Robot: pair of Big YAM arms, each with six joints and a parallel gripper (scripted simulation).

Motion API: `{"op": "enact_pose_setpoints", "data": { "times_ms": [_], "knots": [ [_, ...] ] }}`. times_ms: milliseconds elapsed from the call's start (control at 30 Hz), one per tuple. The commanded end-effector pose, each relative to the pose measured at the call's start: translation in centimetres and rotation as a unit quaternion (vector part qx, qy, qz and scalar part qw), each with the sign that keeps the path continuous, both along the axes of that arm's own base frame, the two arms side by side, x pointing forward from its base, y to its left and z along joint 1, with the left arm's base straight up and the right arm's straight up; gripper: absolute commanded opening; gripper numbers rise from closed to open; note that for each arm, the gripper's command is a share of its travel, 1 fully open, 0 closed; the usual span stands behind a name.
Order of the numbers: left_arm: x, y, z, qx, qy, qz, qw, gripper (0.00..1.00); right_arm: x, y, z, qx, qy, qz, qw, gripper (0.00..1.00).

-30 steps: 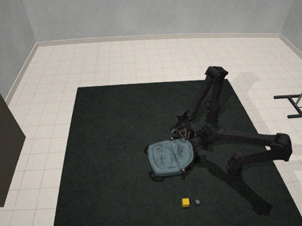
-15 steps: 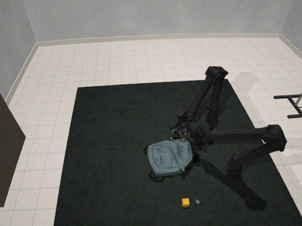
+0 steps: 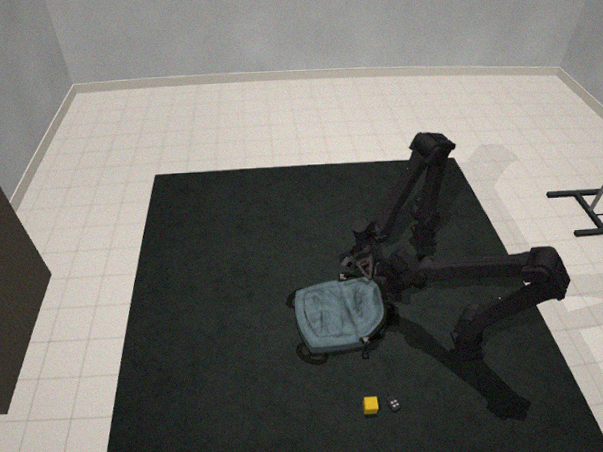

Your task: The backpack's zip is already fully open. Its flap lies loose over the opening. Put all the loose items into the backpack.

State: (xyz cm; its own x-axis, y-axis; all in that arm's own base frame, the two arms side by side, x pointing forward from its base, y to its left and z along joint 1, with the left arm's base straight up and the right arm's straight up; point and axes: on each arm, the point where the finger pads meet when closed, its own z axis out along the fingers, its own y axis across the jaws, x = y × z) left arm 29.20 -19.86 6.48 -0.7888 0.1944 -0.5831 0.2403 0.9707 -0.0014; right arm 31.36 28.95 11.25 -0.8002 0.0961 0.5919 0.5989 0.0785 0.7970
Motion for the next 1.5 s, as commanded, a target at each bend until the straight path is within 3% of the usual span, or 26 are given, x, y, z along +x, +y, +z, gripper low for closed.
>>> {"op": "enact_pose_setpoints", "data": {
  "times_ms": [0, 467, 500, 733, 1467],
  "knots": [
    [1.3, -0.8, 1.0, -0.013, -0.019, 0.002, 1.000, 0.06, 0.8, -0.5, 1.7, 0.014, -0.030, -0.006, 0.999, 0.32],
    [0.6, -0.8, -0.1, -0.010, -0.015, 0.000, 1.000, 0.06, 0.8, -0.5, 1.7, 0.014, -0.030, -0.006, 0.999, 0.32],
    [2.1, -2.2, 2.0, -0.024, -0.033, -0.003, 0.999, 0.06, 0.8, -0.5, 1.7, 0.014, -0.030, -0.006, 0.999, 0.32],
    [0.5, -0.8, -0.6, -0.010, -0.014, -0.001, 1.000, 0.06, 0.8, -0.5, 1.7, 0.014, -0.030, -0.006, 0.999, 0.32],
    [-0.2, -0.5, -0.2, -0.010, -0.013, -0.001, 1.000, 0.06, 0.8, -0.5, 1.7, 0.014, -0.030, -0.006, 0.999, 0.32]
  ]
}}
